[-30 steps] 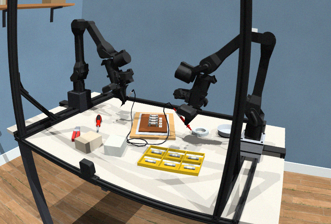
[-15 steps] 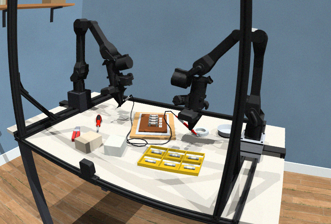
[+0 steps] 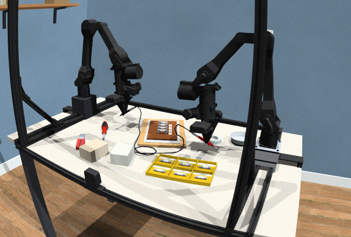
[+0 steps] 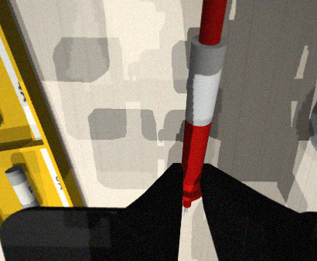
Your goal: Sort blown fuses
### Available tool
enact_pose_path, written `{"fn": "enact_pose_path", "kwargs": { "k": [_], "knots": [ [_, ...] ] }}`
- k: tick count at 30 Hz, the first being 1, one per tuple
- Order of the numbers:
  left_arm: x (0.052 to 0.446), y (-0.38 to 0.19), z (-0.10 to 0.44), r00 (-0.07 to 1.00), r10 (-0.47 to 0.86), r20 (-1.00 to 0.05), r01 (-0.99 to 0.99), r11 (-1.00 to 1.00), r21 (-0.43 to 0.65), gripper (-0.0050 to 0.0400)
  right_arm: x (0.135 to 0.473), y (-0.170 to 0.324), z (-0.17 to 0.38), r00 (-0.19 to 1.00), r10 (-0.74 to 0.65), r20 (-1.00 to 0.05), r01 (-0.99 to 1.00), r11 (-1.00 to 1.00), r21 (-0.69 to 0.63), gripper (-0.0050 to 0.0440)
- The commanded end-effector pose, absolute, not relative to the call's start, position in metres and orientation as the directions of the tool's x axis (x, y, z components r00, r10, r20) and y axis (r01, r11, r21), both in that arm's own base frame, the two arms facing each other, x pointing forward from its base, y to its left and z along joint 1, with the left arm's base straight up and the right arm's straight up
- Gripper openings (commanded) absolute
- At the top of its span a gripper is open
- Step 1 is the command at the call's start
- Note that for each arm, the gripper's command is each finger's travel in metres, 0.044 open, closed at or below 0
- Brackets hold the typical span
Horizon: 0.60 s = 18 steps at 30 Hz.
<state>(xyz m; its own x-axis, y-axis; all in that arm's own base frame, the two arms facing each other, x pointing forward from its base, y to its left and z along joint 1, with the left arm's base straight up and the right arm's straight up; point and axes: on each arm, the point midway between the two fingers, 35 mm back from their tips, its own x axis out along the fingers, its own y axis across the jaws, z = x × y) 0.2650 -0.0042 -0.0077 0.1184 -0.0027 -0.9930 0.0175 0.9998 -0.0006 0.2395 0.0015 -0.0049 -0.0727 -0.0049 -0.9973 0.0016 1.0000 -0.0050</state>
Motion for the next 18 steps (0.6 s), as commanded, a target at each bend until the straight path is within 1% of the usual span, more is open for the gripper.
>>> {"fn": "enact_pose_path", "kwargs": {
  "k": [1, 14, 16, 18],
  "knots": [
    [0.27, -0.005, -0.005, 0.107, 0.0, -0.994, 0.017, 1.0, 0.001, -0.005, 0.242, 0.001, -0.006, -0.101, 0.001, -0.995, 0.001, 1.0, 0.001, -0.005],
    [0.254, -0.004, -0.021, -0.055, 0.003, -0.998, 0.017, 1.0, 0.002, -0.005, 0.228, 0.001, -0.024, -0.277, 0.002, -0.961, -0.001, 1.0, 0.002, -0.005],
    [0.254, -0.004, -0.021, -0.055, 0.003, -0.998, 0.017, 1.0, 0.002, -0.005, 0.228, 0.001, -0.024, -0.277, 0.002, -0.961, -0.001, 1.0, 0.002, -0.005],
    [0.252, -0.004, -0.024, -0.08, 0.003, -0.997, 0.017, 1.0, 0.002, -0.005, 0.226, 0.001, -0.027, -0.304, 0.002, -0.953, -0.001, 1.0, 0.002, -0.005]
  ]
}}
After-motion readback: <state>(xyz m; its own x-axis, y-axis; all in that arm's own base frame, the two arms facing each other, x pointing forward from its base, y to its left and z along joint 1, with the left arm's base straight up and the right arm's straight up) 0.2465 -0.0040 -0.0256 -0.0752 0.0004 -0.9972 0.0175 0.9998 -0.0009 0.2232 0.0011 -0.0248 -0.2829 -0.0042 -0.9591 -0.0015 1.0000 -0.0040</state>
